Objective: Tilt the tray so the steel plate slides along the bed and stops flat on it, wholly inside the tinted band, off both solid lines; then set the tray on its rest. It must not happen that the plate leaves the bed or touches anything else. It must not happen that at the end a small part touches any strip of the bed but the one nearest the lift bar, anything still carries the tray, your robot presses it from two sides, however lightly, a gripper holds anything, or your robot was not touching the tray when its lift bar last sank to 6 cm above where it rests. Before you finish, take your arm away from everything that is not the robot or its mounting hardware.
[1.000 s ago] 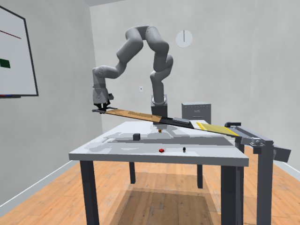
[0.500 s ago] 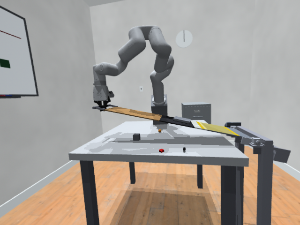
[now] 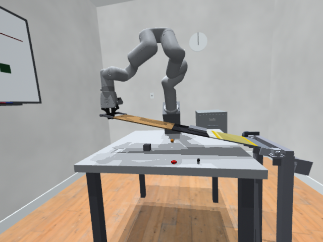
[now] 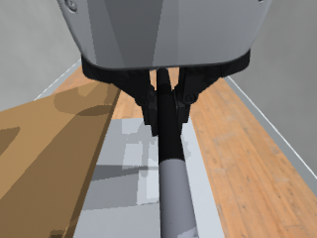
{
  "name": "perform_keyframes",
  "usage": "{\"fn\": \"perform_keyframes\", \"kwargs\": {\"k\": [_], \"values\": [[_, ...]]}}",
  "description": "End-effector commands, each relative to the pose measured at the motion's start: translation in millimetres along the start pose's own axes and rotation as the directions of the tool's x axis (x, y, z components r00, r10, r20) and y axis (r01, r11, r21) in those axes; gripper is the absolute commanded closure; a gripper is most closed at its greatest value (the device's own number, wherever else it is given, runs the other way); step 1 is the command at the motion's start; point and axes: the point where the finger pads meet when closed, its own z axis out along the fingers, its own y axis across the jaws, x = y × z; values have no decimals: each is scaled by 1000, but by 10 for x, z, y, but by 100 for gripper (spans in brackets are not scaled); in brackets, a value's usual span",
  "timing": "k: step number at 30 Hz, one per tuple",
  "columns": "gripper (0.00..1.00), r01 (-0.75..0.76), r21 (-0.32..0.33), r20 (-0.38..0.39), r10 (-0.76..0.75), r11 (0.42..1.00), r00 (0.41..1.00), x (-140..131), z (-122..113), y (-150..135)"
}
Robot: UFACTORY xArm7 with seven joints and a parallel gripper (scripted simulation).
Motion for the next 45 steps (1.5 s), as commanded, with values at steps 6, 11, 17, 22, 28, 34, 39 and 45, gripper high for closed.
{"fn": "perform_keyframes", "kwargs": {"k": [6,11,17,22,28,34,39,45], "values": [[100,0,-4,-1,0,1000,1000,7,263,-81],[100,0,-4,-1,0,1000,1000,7,270,-82],[100,0,-4,-1,0,1000,1000,7,276,-83],[100,0,-4,-1,0,1000,1000,7,191,-66],[100,0,-4,-1,0,1000,1000,7,196,-68],[100,0,-4,-1,0,1000,1000,7,201,-68],[100,0,-4,-1,0,1000,1000,6,-408,73],[100,0,-4,-1,0,1000,1000,7,-37,-18]]}}
